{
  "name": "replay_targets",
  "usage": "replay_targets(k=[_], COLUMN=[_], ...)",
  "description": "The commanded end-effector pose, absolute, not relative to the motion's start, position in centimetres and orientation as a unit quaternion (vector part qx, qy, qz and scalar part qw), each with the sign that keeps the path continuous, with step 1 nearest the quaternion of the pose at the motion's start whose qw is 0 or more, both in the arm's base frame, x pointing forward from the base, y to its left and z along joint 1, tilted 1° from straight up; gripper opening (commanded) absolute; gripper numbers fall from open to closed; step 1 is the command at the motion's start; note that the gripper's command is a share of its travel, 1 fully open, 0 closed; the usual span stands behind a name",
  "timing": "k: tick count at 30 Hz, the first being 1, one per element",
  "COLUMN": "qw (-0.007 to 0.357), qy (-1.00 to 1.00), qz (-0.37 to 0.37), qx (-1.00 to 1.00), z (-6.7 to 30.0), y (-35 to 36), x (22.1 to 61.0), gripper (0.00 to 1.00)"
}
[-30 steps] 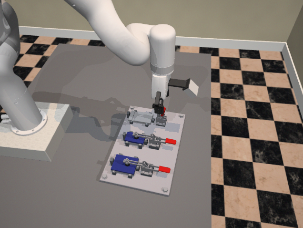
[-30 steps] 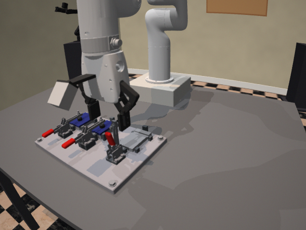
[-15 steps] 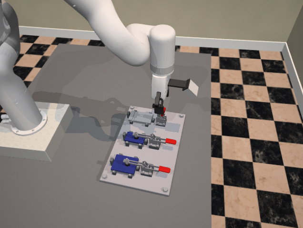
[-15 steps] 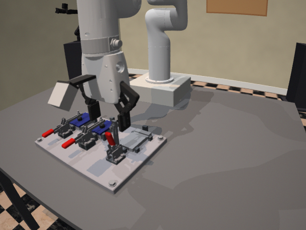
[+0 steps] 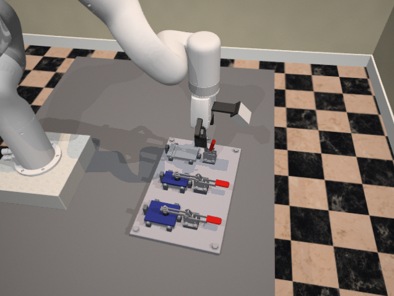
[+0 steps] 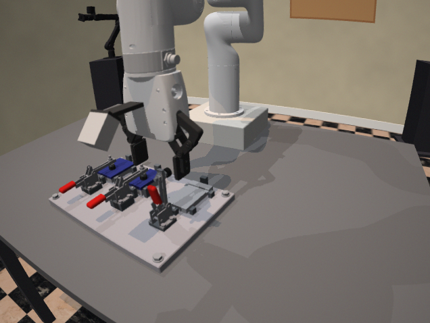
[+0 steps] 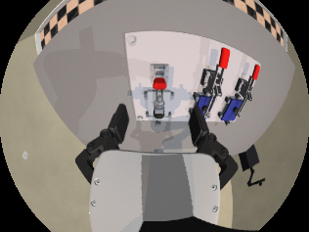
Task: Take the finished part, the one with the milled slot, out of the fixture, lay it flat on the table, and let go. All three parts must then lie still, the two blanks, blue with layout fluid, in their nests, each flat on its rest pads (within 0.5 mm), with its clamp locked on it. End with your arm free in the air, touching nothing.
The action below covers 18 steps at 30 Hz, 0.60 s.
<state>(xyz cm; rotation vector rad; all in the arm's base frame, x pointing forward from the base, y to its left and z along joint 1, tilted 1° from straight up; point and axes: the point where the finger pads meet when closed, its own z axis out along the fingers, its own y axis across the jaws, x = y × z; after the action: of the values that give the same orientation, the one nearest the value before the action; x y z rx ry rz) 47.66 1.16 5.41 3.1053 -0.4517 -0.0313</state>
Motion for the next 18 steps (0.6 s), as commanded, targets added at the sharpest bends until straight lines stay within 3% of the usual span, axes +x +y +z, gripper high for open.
replay_targets(k=[1,18], qw=[0.001,0.002], qy=[-0.144,-0.144], qz=[-0.008,-0.007], qx=[0.990,0.990], z=[5.6,5.7], y=[1.6,2.9], x=[46.3,41.8], gripper=[1.00,1.00])
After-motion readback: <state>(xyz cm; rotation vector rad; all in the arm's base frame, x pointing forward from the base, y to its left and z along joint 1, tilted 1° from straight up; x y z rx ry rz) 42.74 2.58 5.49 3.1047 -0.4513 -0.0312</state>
